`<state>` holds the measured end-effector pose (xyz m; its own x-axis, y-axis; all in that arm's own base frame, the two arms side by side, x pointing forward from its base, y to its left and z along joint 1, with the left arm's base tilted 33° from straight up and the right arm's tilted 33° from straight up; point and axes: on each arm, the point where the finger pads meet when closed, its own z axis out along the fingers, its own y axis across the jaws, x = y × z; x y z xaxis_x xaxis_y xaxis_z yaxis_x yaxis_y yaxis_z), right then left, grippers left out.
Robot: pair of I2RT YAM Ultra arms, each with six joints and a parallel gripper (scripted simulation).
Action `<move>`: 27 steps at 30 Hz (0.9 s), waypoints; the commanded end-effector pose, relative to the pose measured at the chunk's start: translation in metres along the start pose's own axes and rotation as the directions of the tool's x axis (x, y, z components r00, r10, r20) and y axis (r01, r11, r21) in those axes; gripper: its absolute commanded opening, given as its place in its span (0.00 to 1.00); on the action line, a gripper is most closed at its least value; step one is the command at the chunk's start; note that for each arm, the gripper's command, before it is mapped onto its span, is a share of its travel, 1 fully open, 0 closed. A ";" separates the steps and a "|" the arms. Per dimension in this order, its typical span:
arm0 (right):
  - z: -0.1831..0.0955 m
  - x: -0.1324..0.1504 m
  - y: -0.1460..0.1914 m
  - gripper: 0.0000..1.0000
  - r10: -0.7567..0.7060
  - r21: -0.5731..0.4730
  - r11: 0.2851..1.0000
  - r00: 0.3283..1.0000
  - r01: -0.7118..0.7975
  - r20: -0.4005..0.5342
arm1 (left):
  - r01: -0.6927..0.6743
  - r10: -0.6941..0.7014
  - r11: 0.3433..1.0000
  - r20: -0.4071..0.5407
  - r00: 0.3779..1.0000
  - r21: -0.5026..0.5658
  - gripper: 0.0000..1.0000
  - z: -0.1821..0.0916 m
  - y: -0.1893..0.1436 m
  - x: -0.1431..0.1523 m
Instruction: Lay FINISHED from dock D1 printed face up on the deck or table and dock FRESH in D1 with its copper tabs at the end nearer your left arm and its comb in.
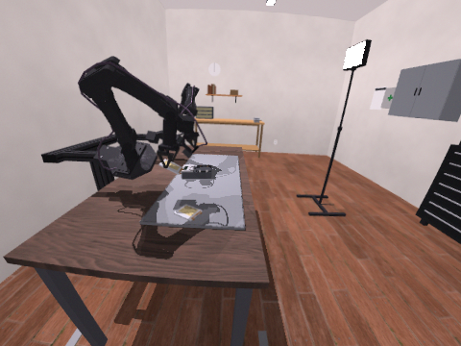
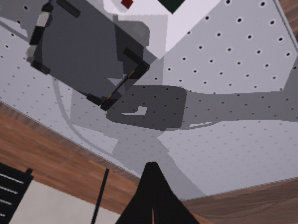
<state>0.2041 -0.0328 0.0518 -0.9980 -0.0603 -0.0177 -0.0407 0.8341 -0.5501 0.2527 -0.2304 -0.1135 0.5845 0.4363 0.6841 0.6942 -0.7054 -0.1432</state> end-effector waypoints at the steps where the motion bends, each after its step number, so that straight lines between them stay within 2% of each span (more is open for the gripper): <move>1: -0.016 -0.013 -0.001 0.00 0.027 -0.022 0.999 0.998 -0.026 0.057 | -0.155 0.154 0.987 -0.023 0.988 -0.048 0.00 -0.001 0.013 -0.020; 5: -0.016 -0.013 -0.001 0.00 0.027 -0.022 0.999 0.998 -0.026 0.057 | -0.283 0.281 0.957 -0.050 0.959 -0.059 0.00 0.002 0.015 -0.039; 7: -0.016 -0.013 -0.001 0.00 0.027 -0.022 0.999 0.998 -0.026 0.057 | -0.283 0.281 0.957 -0.050 0.959 -0.059 0.00 0.002 0.015 -0.039; 9: -0.016 -0.013 -0.001 0.00 0.027 -0.022 0.999 0.998 -0.026 0.057 | -0.346 0.342 0.936 -0.064 0.938 -0.063 0.00 0.003 0.016 -0.049; 16: -0.016 -0.013 -0.001 0.00 0.027 -0.022 0.999 0.998 -0.026 0.057 | -0.550 0.541 0.833 -0.119 0.833 -0.065 0.00 0.010 0.016 -0.082; 19: -0.016 -0.013 -0.001 0.00 0.027 -0.022 0.999 0.998 -0.026 0.057 | -0.629 0.617 0.773 -0.136 0.775 -0.079 0.00 0.010 0.016 -0.082; 27: -0.016 -0.013 -0.001 0.00 0.027 -0.022 0.999 0.998 -0.026 0.057 | -0.637 0.624 0.767 -0.138 0.769 -0.081 0.00 0.010 0.016 -0.082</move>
<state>0.2041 -0.0328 0.0518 -0.9980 -0.0603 -0.0177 -0.0407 0.8341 -0.5501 0.2175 -0.2685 -0.1822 0.8306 -0.1521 0.5357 0.1582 -0.8579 -0.4889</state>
